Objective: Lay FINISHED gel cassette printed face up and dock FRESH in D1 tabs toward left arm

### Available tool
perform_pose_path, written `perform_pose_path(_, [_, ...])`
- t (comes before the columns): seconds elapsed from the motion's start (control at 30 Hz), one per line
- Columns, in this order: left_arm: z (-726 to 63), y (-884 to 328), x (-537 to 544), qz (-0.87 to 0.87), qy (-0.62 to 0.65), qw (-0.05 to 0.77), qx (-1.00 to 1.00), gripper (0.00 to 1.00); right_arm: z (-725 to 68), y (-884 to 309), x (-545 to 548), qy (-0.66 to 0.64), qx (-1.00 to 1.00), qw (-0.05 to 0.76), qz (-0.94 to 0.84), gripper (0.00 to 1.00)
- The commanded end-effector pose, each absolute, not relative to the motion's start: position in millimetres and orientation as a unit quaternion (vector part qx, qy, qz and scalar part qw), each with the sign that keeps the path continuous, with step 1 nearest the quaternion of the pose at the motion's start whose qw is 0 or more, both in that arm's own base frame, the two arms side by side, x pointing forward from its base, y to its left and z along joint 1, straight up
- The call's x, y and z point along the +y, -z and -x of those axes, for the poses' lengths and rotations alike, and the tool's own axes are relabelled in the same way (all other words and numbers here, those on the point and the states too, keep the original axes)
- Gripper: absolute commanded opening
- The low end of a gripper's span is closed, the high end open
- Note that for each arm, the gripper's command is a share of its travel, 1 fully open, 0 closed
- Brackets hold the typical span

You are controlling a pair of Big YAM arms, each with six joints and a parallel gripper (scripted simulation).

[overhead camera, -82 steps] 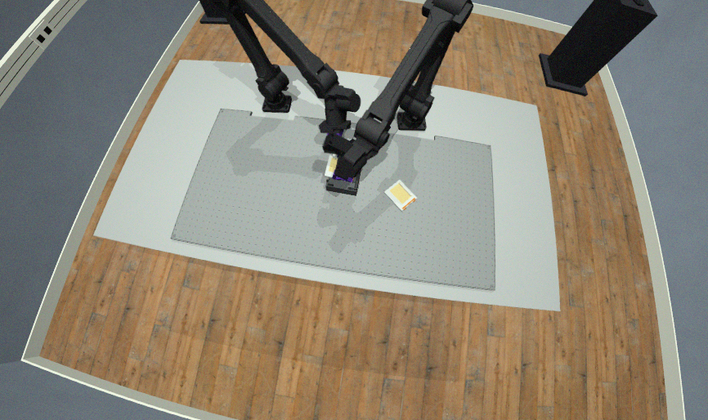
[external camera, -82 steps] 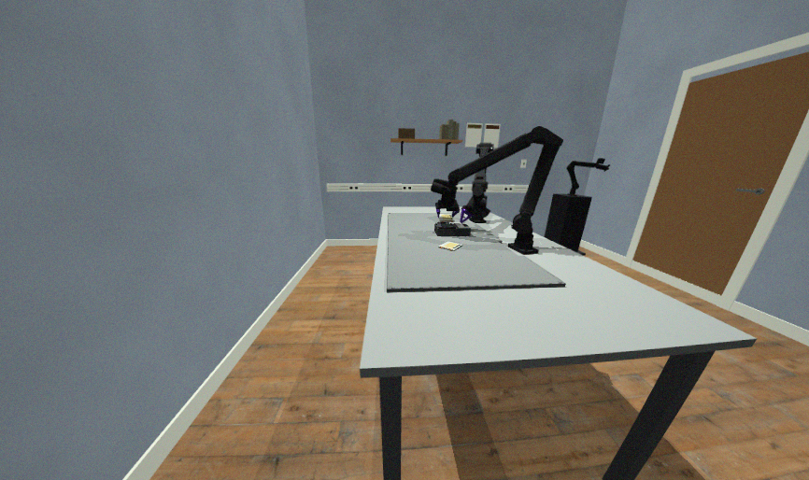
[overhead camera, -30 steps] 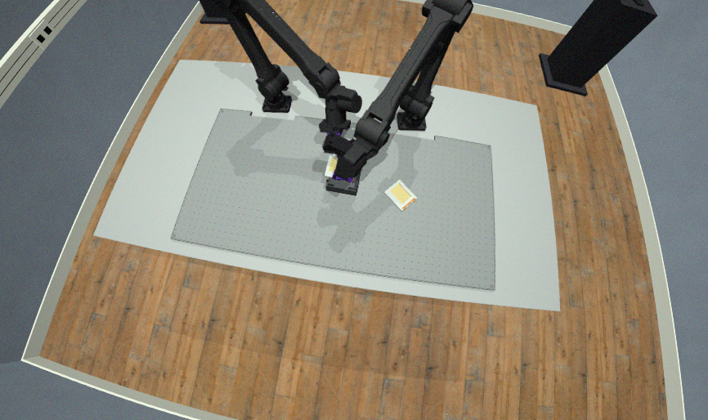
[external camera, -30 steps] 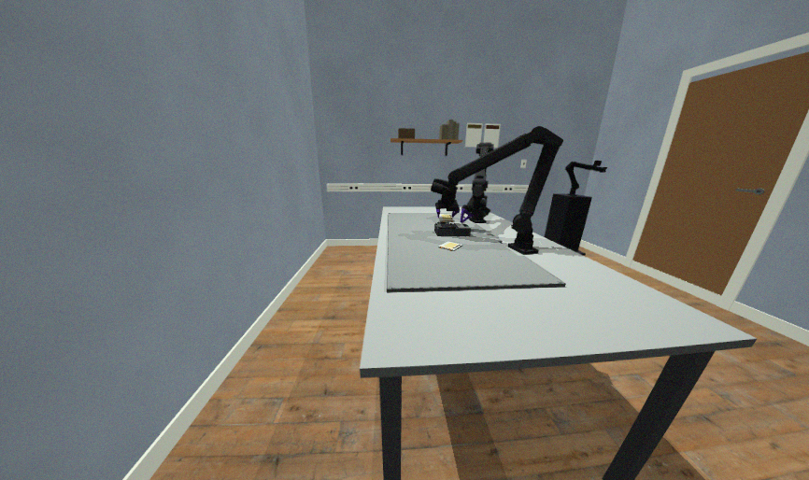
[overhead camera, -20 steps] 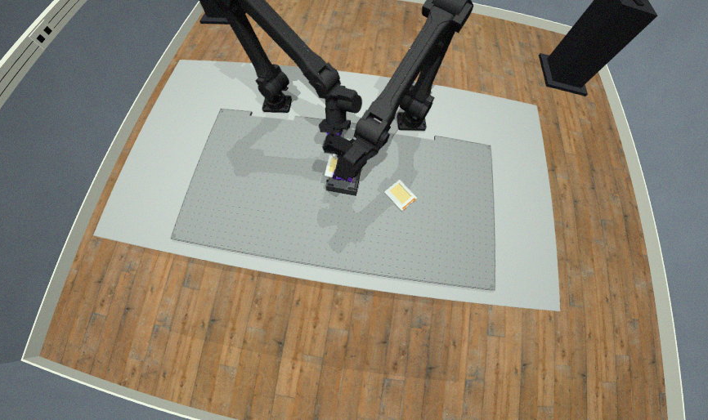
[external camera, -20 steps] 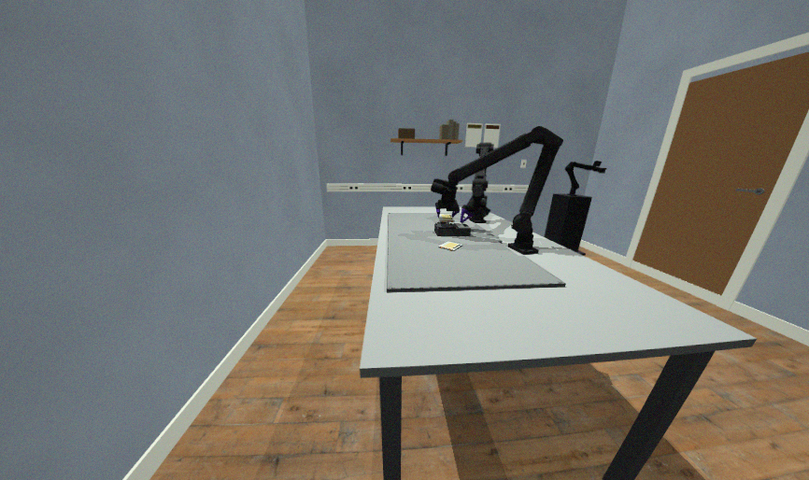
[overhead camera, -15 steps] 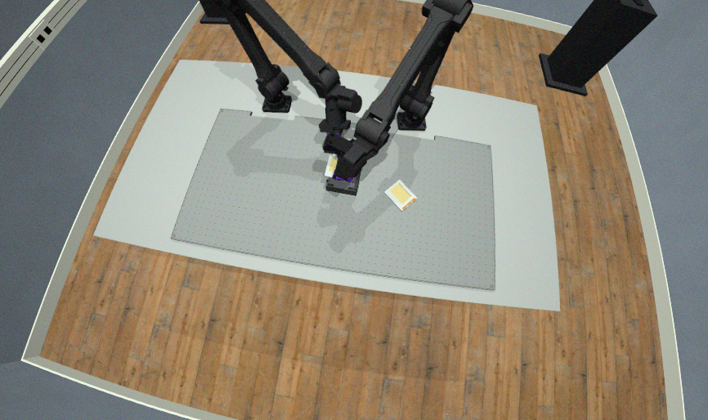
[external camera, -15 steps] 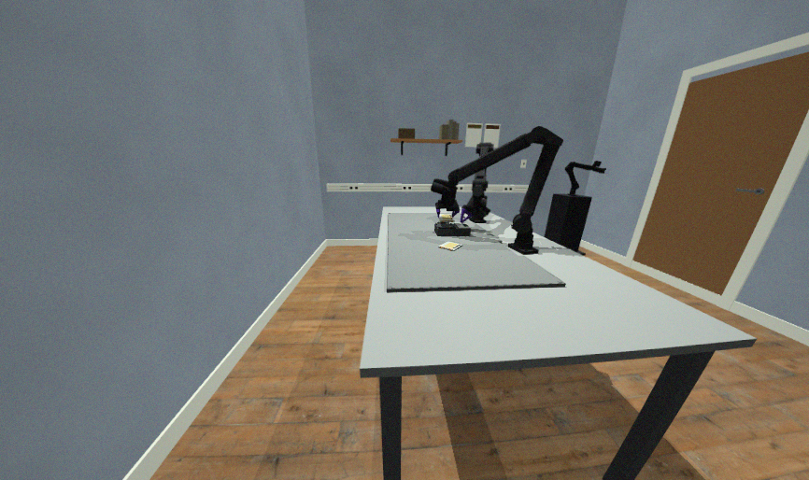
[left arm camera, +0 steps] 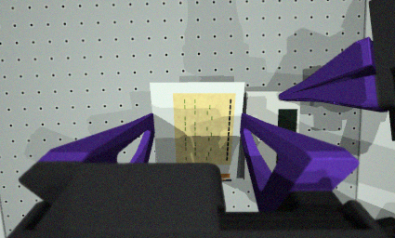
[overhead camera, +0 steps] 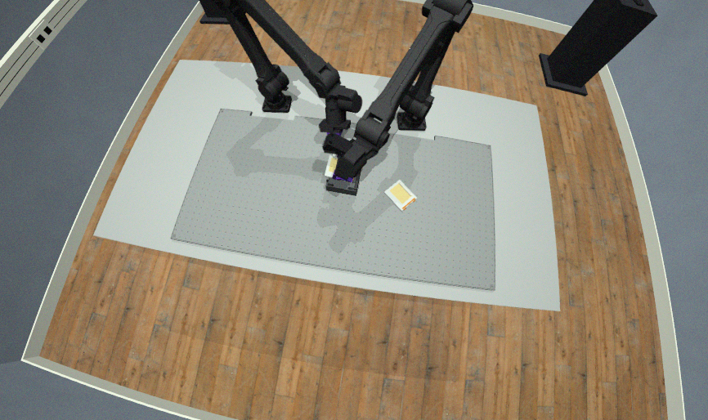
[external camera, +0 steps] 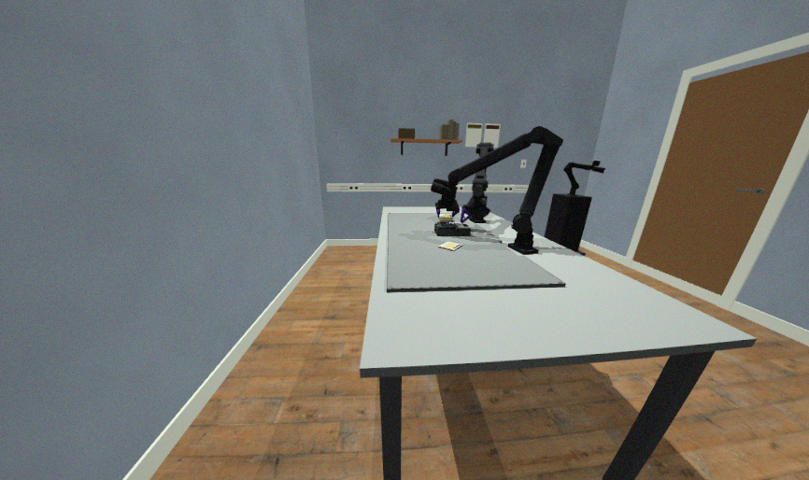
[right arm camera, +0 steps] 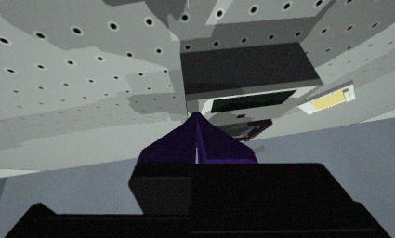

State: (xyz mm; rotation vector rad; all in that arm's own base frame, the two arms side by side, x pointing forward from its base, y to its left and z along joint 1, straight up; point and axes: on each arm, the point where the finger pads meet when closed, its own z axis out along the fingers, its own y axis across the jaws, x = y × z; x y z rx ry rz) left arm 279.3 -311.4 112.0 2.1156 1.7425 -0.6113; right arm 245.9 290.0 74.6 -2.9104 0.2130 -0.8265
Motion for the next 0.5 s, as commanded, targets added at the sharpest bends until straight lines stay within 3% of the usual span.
perform_pose_path(0.0, [-283.9, -118.0, -315.0, -0.744, 0.212, 0.180, 0.608, 0.00, -245.4, -89.4, 301.7, 0.275, 0.072, 0.071, 0.956, 0.00])
perform_pose_path(0.47, [-283.9, -118.0, -315.0, -0.744, 0.212, 0.180, 0.608, 0.00, -244.4, -93.7, 303.4, 0.277, 0.072, 0.077, 0.955, 0.00])
